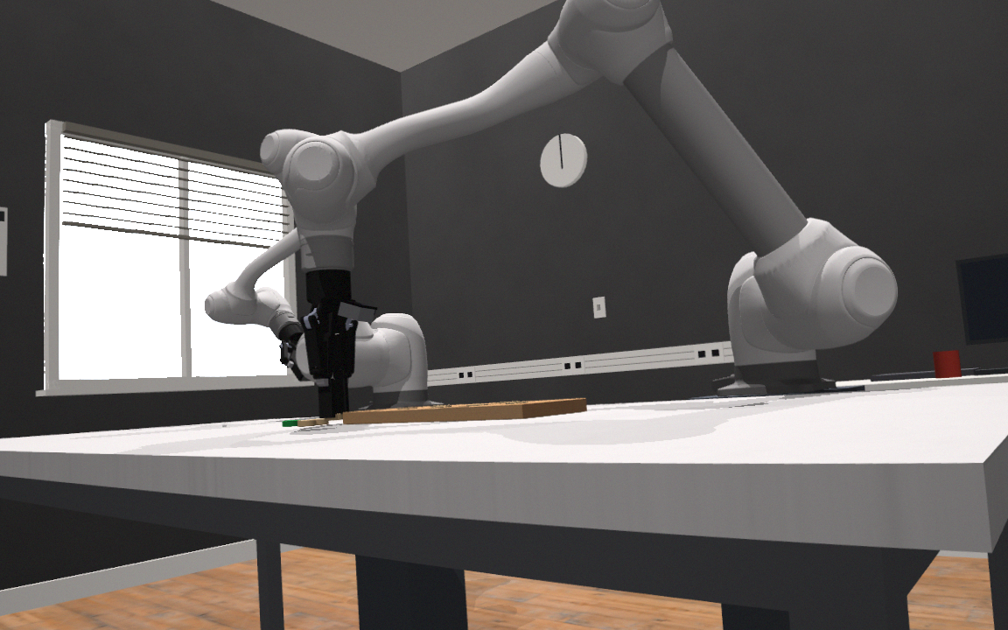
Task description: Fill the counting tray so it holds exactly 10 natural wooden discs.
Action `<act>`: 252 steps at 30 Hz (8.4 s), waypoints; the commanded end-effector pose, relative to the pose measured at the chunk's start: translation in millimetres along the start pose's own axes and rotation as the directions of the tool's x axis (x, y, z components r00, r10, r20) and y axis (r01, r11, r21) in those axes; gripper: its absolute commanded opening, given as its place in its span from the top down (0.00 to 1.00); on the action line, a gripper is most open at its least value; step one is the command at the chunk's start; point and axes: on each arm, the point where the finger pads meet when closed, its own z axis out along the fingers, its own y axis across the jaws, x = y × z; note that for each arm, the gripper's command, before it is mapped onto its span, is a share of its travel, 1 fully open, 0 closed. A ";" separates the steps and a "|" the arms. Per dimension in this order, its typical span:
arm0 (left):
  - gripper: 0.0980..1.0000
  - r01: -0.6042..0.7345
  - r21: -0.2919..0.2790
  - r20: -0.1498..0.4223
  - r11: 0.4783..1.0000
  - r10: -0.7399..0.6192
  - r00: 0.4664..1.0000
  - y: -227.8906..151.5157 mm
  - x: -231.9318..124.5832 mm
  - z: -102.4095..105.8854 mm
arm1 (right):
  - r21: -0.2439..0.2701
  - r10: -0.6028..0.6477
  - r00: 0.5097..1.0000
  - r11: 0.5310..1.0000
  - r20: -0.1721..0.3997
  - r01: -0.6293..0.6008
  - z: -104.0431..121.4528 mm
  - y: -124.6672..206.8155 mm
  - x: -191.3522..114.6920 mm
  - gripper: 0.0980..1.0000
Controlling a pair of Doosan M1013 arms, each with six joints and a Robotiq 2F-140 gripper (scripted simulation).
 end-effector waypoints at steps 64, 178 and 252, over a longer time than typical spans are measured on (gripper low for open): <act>1.00 0.000 -0.005 0.005 1.000 0.000 1.000 4.8 362.2 -113.0 | -0.004 0.007 1.000 1.000 -0.009 -0.007 -0.8 2.2 -0.4 0.00; 0.72 0.000 -0.002 0.002 1.000 0.000 1.000 -5.1 387.7 -112.8 | -0.004 0.007 1.000 1.000 -0.009 -0.007 -0.8 2.2 -0.4 0.00; 0.72 1.000 0.005 0.003 -0.003 -1.000 -0.003 -19.7 -47.2 6.3 | -0.004 0.007 1.000 1.000 -0.009 -0.007 -0.8 2.2 -0.4 0.00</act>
